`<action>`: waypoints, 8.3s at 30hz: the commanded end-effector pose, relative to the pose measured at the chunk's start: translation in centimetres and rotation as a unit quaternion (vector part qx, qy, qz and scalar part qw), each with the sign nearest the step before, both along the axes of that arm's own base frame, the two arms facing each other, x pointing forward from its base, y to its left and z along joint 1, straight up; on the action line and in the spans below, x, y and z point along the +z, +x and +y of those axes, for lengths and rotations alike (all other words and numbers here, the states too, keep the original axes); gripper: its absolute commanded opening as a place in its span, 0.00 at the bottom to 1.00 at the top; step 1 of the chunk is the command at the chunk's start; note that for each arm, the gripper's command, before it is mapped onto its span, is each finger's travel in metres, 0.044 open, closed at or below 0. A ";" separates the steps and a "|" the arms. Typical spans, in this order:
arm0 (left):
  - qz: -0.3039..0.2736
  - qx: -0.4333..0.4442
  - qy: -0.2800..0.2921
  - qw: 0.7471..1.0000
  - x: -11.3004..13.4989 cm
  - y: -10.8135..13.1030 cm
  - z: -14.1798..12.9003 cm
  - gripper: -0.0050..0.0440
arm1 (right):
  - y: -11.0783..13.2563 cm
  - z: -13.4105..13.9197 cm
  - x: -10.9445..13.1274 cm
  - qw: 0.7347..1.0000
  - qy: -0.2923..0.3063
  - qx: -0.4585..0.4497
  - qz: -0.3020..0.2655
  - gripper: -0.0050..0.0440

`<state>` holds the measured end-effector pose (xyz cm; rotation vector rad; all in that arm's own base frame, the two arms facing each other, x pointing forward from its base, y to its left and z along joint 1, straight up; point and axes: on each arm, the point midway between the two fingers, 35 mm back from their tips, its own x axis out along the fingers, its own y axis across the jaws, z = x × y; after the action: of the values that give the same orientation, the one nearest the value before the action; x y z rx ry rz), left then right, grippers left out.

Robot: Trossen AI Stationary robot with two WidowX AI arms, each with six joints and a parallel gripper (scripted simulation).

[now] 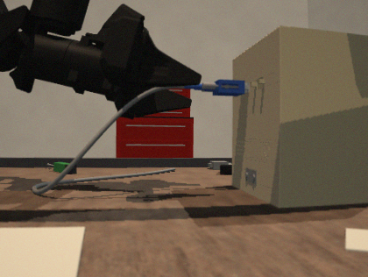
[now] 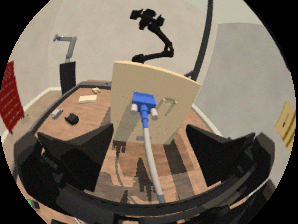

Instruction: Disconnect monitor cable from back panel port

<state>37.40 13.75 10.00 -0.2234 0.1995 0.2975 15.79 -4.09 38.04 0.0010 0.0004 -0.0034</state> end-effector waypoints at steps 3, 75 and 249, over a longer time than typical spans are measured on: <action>-0.011 -0.013 -0.043 0.999 0.8 0.8 0.7 1.00 | 0.0 0.1 0.3 1.000 -0.004 0.002 -0.001 1.00; 0.013 -0.076 -0.394 0.916 2.2 1.0 4.2 1.00 | 0.0 0.1 0.3 1.000 -0.004 0.002 -0.001 1.00; 0.012 -0.076 -0.394 0.916 2.2 1.0 4.2 0.41 | 0.0 0.1 0.3 1.000 -0.004 0.002 -0.001 1.00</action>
<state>38.21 17.79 11.11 -1.0246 0.3765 0.0532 15.79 -4.09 38.04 0.0010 0.0004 -0.0034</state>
